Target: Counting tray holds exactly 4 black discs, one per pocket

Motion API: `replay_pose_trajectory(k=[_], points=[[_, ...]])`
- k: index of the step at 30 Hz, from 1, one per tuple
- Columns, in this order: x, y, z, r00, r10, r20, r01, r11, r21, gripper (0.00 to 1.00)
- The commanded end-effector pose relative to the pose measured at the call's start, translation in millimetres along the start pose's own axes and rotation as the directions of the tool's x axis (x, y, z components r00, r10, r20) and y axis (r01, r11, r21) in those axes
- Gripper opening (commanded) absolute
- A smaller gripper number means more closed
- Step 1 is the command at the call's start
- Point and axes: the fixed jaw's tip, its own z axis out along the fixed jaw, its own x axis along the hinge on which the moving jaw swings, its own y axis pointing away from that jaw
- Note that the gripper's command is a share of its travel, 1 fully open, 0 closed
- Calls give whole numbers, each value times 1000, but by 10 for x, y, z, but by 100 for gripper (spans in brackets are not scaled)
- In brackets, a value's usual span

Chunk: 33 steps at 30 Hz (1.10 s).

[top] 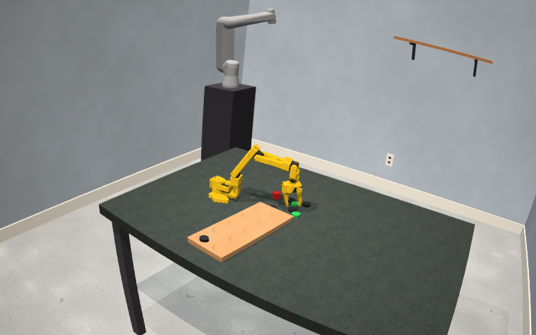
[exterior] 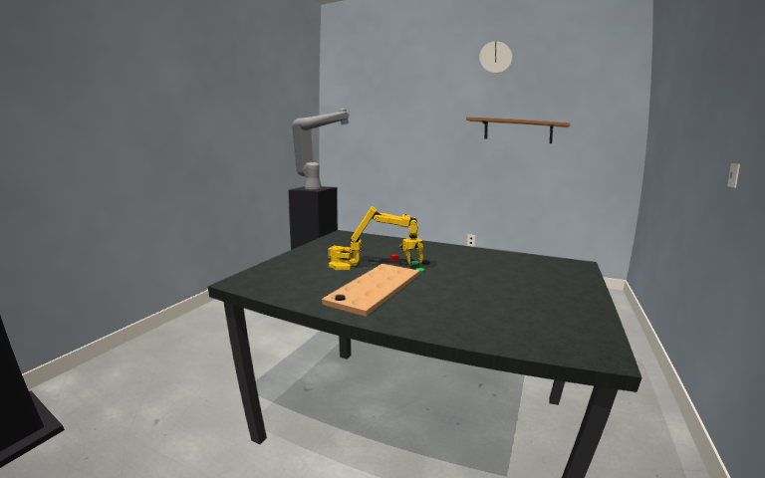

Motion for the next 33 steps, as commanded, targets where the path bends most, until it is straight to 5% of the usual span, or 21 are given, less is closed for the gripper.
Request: replay_pose_trajectory(k=[1, 13, 33], points=[[27, -70, -122, 1000, -4, -28, 6, 998, 61, 27], [31, -77, 15, 1000, -4, -28, 6, 998, 61, 27], [31, -77, 17, 1000, -4, -28, 6, 998, 61, 25]])
